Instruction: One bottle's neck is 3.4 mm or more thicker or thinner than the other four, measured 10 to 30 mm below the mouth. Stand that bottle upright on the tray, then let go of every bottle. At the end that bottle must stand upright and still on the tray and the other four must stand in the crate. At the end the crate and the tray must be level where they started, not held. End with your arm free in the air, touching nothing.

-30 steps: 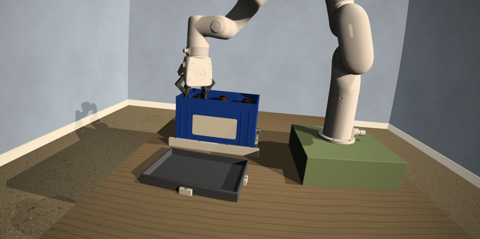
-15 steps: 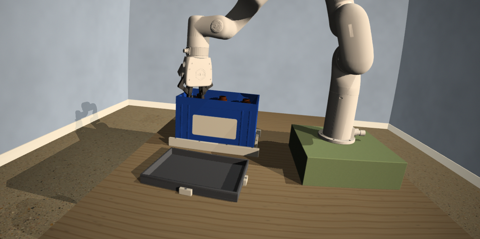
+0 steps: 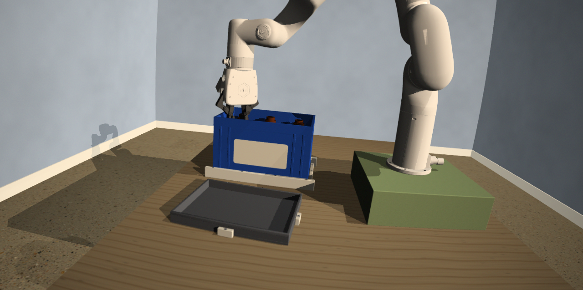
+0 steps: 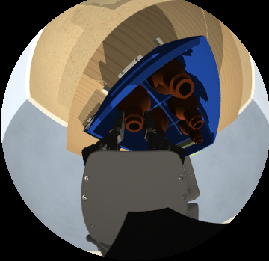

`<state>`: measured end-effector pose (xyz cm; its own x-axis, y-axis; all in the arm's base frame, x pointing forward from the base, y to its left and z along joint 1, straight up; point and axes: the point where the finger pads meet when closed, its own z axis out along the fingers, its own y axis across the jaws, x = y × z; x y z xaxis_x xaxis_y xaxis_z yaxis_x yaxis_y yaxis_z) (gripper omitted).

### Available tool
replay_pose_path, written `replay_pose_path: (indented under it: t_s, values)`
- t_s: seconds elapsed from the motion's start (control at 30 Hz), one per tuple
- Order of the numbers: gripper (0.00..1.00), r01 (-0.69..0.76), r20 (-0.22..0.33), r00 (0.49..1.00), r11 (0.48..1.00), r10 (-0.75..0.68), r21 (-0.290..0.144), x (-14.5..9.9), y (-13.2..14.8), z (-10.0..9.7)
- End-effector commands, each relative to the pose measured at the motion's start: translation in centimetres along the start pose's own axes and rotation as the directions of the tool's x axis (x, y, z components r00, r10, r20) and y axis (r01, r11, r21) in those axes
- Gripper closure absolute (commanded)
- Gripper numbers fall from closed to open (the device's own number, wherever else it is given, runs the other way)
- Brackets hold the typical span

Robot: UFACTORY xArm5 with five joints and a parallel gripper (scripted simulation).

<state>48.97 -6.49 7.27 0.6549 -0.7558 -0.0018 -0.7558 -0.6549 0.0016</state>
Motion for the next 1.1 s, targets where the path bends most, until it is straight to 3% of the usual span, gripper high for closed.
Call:
replay_pose_path:
  t_s: [0.0,0.6,0.63,1.07]
  values:
    - [1.00,0.000,-0.003,1.000,1.000,0.000,0.003,0.10,-0.09,-0.15]
    - [1.00,0.000,-0.003,1.000,1.000,0.000,0.003,0.10,-0.09,-0.15]
    - [0.35,0.000,-0.003,1.000,1.000,0.000,0.003,0.10,-0.09,-0.15]
    - [0.35,0.000,-0.003,1.000,1.000,0.000,0.003,0.10,-0.09,-0.15]
